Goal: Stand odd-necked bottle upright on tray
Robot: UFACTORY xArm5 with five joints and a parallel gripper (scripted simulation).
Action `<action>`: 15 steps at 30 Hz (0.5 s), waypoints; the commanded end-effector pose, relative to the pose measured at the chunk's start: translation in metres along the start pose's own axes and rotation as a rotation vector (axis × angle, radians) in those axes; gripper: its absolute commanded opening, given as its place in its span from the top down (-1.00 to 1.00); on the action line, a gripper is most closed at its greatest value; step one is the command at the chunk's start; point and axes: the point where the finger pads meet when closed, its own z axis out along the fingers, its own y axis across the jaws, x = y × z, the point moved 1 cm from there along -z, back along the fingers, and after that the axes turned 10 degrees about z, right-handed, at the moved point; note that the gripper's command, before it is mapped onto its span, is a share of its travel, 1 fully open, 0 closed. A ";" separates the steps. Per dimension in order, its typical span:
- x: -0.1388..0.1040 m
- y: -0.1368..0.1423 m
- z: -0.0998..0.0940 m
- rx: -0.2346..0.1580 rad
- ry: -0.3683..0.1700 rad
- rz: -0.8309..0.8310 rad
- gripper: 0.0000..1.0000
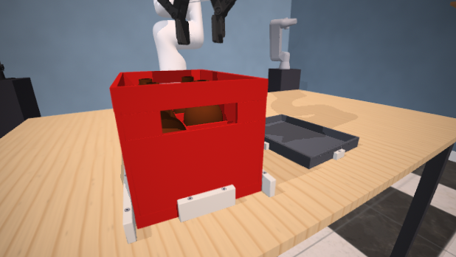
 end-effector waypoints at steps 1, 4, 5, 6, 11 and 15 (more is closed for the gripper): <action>-0.001 0.001 -0.001 -0.003 -0.002 0.000 -0.30; -0.001 0.001 0.000 -0.003 -0.002 0.000 -0.30; -0.001 0.001 0.000 -0.003 -0.002 0.000 -0.30; -0.001 0.001 0.000 -0.003 -0.002 0.000 -0.30; -0.001 0.001 0.002 -0.003 -0.002 0.000 -0.30; -0.001 0.001 0.006 -0.003 -0.002 0.000 -0.30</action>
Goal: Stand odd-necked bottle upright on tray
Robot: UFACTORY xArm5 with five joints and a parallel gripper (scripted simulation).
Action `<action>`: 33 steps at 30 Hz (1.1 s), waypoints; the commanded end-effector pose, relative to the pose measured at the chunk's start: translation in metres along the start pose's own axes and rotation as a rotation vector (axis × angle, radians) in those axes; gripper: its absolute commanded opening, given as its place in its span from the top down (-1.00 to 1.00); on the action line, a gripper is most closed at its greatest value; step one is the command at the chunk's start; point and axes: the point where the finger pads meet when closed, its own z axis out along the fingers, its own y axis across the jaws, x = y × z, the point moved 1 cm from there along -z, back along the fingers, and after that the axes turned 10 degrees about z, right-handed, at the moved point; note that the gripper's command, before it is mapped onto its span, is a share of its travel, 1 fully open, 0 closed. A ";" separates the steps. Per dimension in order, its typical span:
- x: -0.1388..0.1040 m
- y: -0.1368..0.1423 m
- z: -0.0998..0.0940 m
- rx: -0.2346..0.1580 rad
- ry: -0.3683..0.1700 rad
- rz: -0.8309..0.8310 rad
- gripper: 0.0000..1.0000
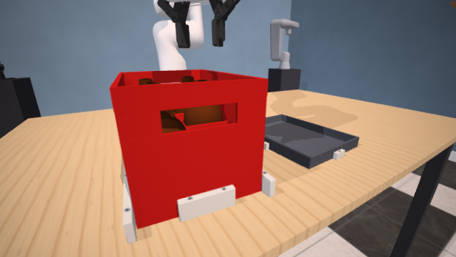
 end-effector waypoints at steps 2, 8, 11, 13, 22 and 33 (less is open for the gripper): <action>-0.001 0.001 0.002 -0.003 -0.002 0.000 -0.30; -0.001 0.001 0.008 -0.003 -0.002 0.000 -0.30; -0.001 0.001 0.011 -0.003 -0.002 0.000 -0.30; -0.001 0.001 0.013 -0.003 -0.002 0.000 -0.30; -0.001 0.000 0.025 -0.003 -0.002 0.000 -0.30; -0.001 0.000 0.033 -0.003 -0.002 0.000 -0.30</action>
